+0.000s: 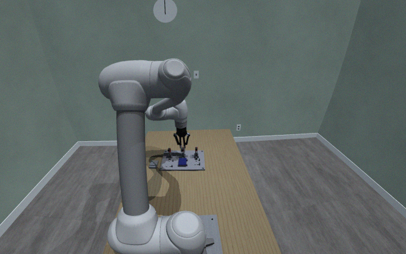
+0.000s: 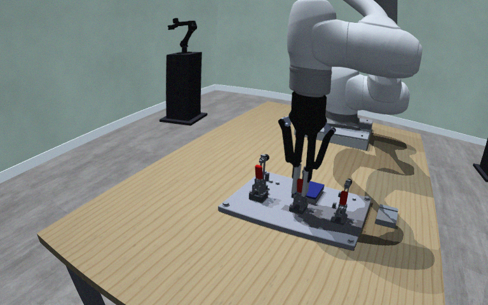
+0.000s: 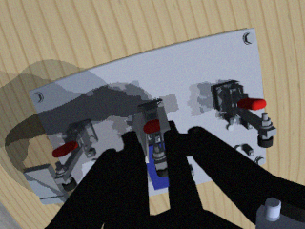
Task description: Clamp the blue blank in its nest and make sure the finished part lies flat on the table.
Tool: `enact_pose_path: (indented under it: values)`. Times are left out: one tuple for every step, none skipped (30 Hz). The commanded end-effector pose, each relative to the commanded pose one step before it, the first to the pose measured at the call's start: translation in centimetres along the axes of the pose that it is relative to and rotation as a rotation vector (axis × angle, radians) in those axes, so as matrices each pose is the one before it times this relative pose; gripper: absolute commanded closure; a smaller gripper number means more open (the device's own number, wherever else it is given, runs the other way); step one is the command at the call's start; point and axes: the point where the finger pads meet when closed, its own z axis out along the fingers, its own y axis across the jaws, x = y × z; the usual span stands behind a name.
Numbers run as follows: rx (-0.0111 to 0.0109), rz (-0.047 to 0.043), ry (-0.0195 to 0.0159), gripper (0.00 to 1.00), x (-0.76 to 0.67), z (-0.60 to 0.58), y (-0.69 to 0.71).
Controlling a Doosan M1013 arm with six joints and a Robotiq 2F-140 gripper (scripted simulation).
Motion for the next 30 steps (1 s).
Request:
enact_pose_path:
  values:
    - [0.00018, -0.00004, 0.00094, 1.00, 0.070, -0.006, -0.002]
    - [0.00000, 0.00000, 0.00000, 1.00, 0.031, 0.000, 0.000]
    - [0.00000, 0.00000, 0.00000, 1.00, 0.034, 0.000, 0.000]
    - [0.00000, 0.00000, 0.00000, 1.00, 0.036, 0.000, 0.000]
    - [0.00000, 0.00000, 0.00000, 1.00, 0.039, 0.000, 0.000]
    - [0.00000, 0.00000, 0.00000, 1.00, 0.041, 0.000, 0.000]
    - [0.00000, 0.00000, 0.00000, 1.00, 0.043, 0.000, 0.000]
    - [0.00000, 0.00000, 0.00000, 1.00, 0.046, 0.000, 0.000]
    - [0.00000, 0.00000, 0.00000, 1.00, 0.048, 0.000, 0.000]
    - [0.00000, 0.00000, 0.00000, 1.00, 0.050, 0.000, 0.000]
    - [0.00000, 0.00000, 0.00000, 1.00, 0.053, 0.000, 0.000]
    - [0.00000, 0.00000, 0.00000, 1.00, 0.055, 0.002, 0.000]
    - [0.00000, 0.00000, 0.00000, 1.00, 0.057, 0.008, 0.000]
    - [0.00000, 0.00000, 0.00000, 1.00, 0.059, 0.008, 0.000]
    - [0.00000, 0.00000, 0.00000, 1.00, 0.061, 0.008, 0.000]
    - [0.00000, 0.00000, 0.00000, 1.00, 0.063, 0.009, 0.000]
    - [0.00000, 0.00000, 0.00000, 1.00, 0.000, 0.000, 0.000]
    - [0.00000, 0.00000, 0.00000, 1.00, 0.000, 0.000, 0.000]
    - [0.00000, 0.00000, 0.00000, 1.00, 0.065, 0.009, 0.000]
    - [0.00000, 0.00000, 0.00000, 1.00, 0.067, 0.009, 0.000]
    - [0.00000, 0.00000, 0.00000, 1.00, 0.069, 0.010, 0.000]
    - [0.00000, 0.00000, 0.00000, 1.00, 0.071, 0.010, 0.000]
    - [0.00000, 0.00000, 0.00000, 1.00, 0.073, 0.010, 0.000]
    - [0.00000, 0.00000, 0.00000, 1.00, 0.075, 0.011, 0.000]
    - [0.00000, 0.00000, 0.00000, 1.00, 0.070, 0.020, 0.000]
    - [0.00000, 0.00000, 0.00000, 1.00, 0.072, 0.021, 0.000]
    - [0.00000, 0.00000, 0.00000, 1.00, 0.073, 0.021, 0.000]
    - [0.00000, 0.00000, 0.00000, 1.00, 0.075, 0.022, 0.000]
    - [0.00000, 0.00000, 0.00000, 1.00, 0.076, 0.022, 0.000]
    - [0.00000, 0.00000, 0.00000, 1.00, 0.077, 0.023, 0.000]
